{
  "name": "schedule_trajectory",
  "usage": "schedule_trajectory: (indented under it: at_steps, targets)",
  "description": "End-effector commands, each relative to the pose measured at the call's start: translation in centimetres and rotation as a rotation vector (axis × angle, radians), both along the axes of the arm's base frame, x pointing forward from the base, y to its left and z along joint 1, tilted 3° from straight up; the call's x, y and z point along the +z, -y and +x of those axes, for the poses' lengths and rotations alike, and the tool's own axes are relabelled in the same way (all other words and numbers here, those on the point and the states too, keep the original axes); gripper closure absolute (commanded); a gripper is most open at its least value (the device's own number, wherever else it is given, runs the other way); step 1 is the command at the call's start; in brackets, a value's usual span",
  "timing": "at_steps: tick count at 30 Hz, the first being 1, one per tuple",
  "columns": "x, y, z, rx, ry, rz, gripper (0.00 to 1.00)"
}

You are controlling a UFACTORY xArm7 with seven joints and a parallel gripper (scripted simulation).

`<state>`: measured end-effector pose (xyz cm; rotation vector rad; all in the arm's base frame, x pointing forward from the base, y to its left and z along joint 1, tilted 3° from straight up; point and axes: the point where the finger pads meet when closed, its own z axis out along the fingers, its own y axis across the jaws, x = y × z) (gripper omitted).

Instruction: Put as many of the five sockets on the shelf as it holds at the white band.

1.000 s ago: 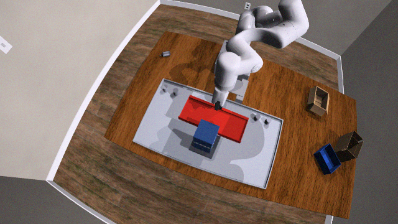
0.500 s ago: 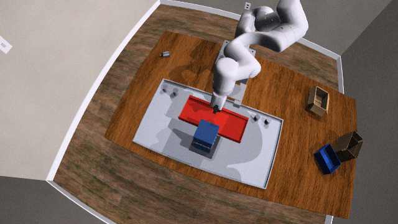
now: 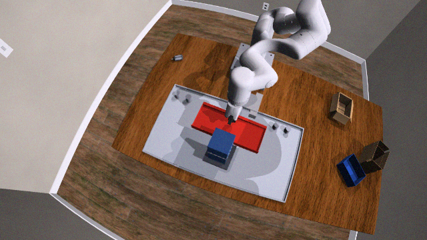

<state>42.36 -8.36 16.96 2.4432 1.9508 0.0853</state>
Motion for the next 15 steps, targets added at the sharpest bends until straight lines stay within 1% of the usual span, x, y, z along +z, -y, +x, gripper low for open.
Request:
schedule_trajectory:
  at_steps: [1, 4, 10, 15]
  targets:
    - [0.1, 0.1, 0.1, 0.0, 0.004, -0.001, 1.0]
    - [0.0, 0.1, 0.1, 0.0, 0.004, -0.001, 1.0]
    - [-1.4, 0.1, 0.2, 0.0, 0.004, -0.001, 1.0]
    - [-1.5, 0.1, 0.2, 0.0, 0.004, -0.001, 1.0]
